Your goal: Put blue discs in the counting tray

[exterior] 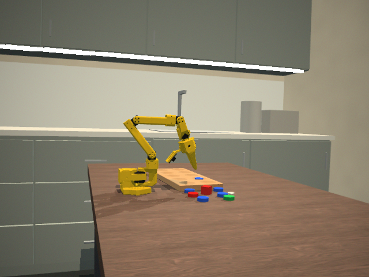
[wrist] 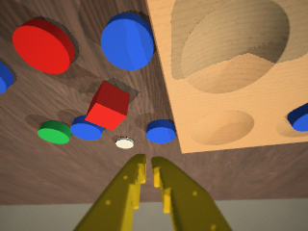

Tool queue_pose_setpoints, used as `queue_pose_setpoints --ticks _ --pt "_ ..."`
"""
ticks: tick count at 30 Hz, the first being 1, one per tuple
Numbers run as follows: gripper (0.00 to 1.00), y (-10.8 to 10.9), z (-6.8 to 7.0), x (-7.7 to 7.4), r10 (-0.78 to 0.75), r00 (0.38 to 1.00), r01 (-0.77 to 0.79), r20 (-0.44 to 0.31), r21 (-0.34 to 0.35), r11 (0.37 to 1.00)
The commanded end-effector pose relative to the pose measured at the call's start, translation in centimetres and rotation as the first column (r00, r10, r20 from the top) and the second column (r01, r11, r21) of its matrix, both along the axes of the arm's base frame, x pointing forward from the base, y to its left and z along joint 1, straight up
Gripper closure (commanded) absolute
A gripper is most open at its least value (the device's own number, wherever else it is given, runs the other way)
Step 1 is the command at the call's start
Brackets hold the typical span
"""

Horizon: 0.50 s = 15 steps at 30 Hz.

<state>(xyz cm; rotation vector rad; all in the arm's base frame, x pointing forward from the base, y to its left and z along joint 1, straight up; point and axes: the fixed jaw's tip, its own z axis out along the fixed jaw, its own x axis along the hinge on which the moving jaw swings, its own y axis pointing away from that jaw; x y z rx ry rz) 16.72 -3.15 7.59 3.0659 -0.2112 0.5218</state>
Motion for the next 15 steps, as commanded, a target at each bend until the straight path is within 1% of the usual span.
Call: queue_pose_setpoints --ticks 1,15 --pt "1.0 -4.6 -3.21 0.24 0.273 0.962 -0.273 -0.028 -0.024 0.962" --pt "1.0 -4.6 -3.04 0.21 0.273 0.962 -0.273 -0.028 -0.024 0.962"
